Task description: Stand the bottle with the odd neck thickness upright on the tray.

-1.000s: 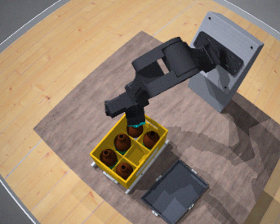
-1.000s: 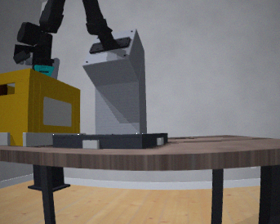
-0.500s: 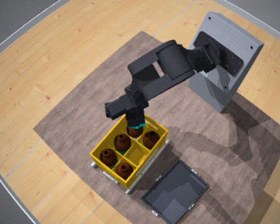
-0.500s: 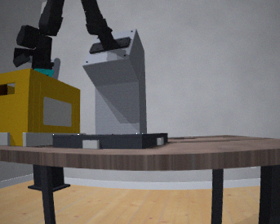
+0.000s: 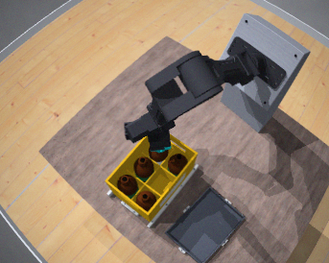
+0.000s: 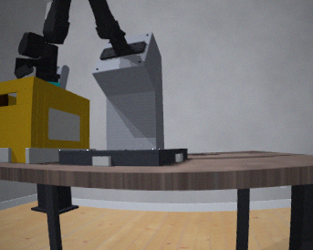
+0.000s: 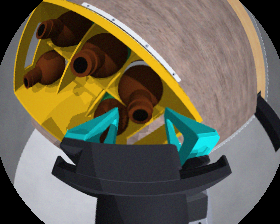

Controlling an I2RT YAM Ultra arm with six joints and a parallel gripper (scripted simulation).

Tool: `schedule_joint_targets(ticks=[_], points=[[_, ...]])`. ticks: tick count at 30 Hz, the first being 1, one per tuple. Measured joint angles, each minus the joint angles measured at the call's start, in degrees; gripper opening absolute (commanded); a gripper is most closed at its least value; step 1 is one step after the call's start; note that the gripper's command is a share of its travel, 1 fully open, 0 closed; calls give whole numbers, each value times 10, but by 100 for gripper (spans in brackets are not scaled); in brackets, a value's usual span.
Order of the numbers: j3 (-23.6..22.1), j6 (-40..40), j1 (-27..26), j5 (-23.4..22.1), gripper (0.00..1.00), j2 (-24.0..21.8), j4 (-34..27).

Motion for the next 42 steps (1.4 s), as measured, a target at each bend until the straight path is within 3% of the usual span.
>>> schedule_joint_targets(ticks=[42], points=[[7, 3, 2, 5, 61, 16, 15]])
